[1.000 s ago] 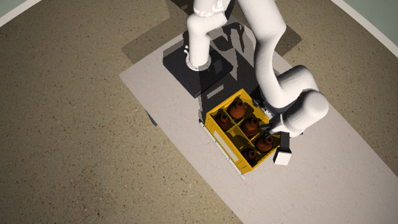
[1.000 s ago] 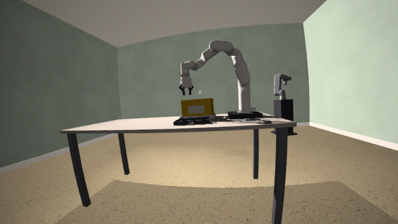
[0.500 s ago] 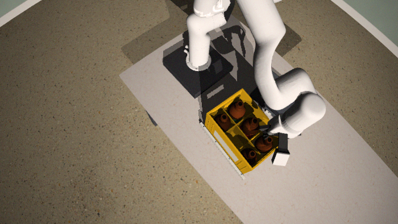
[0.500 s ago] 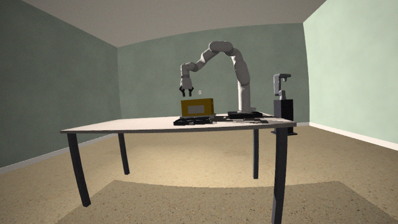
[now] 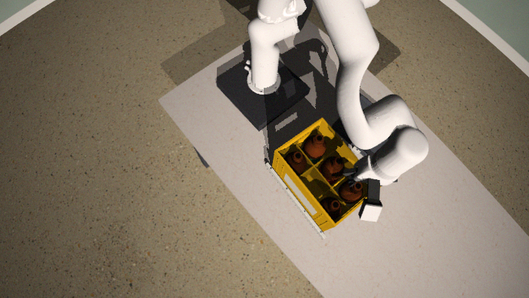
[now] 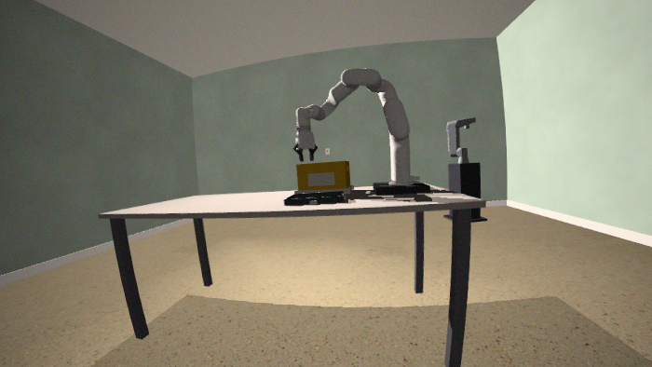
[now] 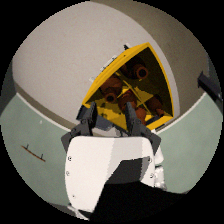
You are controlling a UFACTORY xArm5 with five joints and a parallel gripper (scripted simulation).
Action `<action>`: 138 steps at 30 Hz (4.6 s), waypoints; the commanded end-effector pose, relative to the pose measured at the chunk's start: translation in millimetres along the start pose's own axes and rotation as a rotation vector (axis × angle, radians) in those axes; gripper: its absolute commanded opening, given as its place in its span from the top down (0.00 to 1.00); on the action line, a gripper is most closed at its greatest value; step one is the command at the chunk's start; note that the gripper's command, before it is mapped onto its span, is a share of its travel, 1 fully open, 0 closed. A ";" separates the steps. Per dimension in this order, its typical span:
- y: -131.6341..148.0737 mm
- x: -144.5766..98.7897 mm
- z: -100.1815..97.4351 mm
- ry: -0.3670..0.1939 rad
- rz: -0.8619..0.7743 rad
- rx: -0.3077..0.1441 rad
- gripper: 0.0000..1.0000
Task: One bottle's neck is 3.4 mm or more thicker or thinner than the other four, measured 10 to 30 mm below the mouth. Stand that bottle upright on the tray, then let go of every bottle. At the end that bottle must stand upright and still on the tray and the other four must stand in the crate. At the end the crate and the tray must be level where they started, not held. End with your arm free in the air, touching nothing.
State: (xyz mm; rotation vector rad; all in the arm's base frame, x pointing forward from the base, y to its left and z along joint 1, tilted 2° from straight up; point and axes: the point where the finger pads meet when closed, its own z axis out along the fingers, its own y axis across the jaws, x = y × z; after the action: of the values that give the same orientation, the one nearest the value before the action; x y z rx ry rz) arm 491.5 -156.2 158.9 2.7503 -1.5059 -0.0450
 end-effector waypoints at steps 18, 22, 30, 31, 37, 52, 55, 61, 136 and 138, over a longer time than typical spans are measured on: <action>-1.1 0.7 8.0 0.003 0.000 0.003 0.35; -1.1 0.7 8.0 0.003 0.000 0.003 0.35; -1.1 0.7 8.0 0.003 0.000 0.003 0.35; -1.1 0.7 8.0 0.003 0.000 0.003 0.35; -1.1 0.7 8.0 0.003 0.000 0.003 0.35; -1.1 0.7 8.0 0.003 0.000 0.003 0.35; -1.1 0.7 8.0 0.003 0.000 0.003 0.35; -1.1 0.7 8.0 0.003 0.000 0.003 0.35; -0.6 1.2 15.4 0.003 0.000 0.003 0.35; -0.6 1.2 17.4 0.003 0.000 0.003 0.35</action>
State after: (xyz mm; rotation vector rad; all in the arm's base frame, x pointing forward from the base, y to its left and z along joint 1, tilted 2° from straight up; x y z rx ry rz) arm 491.2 -156.2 142.8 2.7504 -1.5060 -0.0448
